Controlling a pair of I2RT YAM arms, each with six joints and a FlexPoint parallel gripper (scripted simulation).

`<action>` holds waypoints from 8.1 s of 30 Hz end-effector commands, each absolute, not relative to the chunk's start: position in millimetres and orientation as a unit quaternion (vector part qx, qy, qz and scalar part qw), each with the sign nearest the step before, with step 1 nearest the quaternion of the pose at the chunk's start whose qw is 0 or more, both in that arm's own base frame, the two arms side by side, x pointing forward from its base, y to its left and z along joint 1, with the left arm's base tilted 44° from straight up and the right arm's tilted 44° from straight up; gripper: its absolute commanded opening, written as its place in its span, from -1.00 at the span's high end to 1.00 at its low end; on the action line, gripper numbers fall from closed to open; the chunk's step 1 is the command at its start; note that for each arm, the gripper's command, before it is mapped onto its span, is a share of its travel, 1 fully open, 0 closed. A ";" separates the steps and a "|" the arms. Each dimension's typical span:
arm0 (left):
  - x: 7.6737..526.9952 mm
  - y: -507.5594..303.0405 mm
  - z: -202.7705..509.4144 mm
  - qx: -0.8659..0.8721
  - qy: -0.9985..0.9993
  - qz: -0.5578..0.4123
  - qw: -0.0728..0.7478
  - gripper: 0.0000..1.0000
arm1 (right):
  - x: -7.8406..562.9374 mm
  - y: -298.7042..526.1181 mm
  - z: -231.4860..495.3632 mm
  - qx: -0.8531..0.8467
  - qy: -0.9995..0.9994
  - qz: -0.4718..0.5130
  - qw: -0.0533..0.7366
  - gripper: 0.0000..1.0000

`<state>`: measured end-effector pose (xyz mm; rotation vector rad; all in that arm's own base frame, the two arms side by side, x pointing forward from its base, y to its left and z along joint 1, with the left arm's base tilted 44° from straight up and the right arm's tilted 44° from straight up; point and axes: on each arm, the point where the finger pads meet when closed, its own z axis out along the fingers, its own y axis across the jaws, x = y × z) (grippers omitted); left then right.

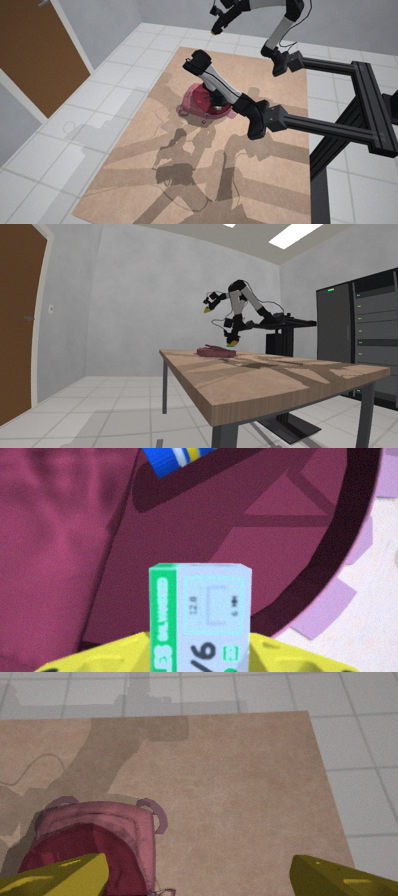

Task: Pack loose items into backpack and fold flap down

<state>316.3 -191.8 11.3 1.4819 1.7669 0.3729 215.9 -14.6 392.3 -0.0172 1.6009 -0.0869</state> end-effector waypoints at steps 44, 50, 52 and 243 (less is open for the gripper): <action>350.3 -199.6 -7.5 0.586 0.682 0.142 0.414 0.42 | 213.3 -13.7 397.6 -0.009 0.711 -0.039 0.702 -0.80; 353.3 -198.7 -8.4 0.584 0.682 0.143 0.415 0.42 | 213.3 -13.7 397.6 -0.009 0.711 -0.039 0.702 -0.80; 354.0 -197.4 -11.0 0.584 0.684 0.143 0.413 0.42 | 213.3 -13.7 397.6 -0.009 0.711 -0.039 0.702 -0.80; 273.1 -166.8 51.6 0.584 0.676 0.134 0.429 -0.01 | 213.3 -13.7 397.6 -0.009 0.711 -0.039 0.702 -0.80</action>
